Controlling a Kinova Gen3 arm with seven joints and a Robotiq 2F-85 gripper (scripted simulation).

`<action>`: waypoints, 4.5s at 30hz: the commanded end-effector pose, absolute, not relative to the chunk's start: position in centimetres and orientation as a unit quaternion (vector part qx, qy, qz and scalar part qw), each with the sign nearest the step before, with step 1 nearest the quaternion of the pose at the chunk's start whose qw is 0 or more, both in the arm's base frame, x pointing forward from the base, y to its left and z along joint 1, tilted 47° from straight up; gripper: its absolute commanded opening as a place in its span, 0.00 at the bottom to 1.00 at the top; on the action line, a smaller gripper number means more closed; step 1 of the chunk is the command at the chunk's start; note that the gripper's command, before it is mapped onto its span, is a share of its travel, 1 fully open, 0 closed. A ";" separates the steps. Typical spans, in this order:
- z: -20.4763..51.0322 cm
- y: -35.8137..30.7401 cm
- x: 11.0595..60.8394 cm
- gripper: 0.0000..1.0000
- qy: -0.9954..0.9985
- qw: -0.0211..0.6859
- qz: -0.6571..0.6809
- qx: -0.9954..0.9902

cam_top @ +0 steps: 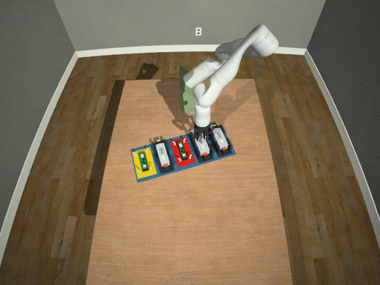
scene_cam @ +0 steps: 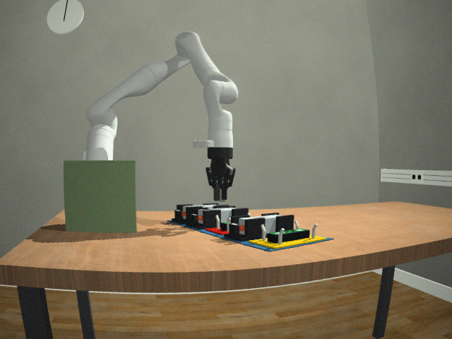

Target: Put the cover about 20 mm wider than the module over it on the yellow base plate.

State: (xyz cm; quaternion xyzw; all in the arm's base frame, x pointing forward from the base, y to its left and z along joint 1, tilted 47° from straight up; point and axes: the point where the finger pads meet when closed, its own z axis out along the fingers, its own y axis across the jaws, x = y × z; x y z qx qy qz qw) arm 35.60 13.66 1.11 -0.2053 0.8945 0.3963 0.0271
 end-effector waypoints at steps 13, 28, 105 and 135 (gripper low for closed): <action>1.1 13.6 35.7 0.00 0.895 0.028 0.396 -0.205; 1.1 13.6 35.7 0.00 0.895 0.028 0.396 -0.205; -0.1 14.9 35.5 1.00 0.895 0.028 0.396 -0.205; -1.2 16.0 35.3 1.00 0.895 0.028 0.396 -0.205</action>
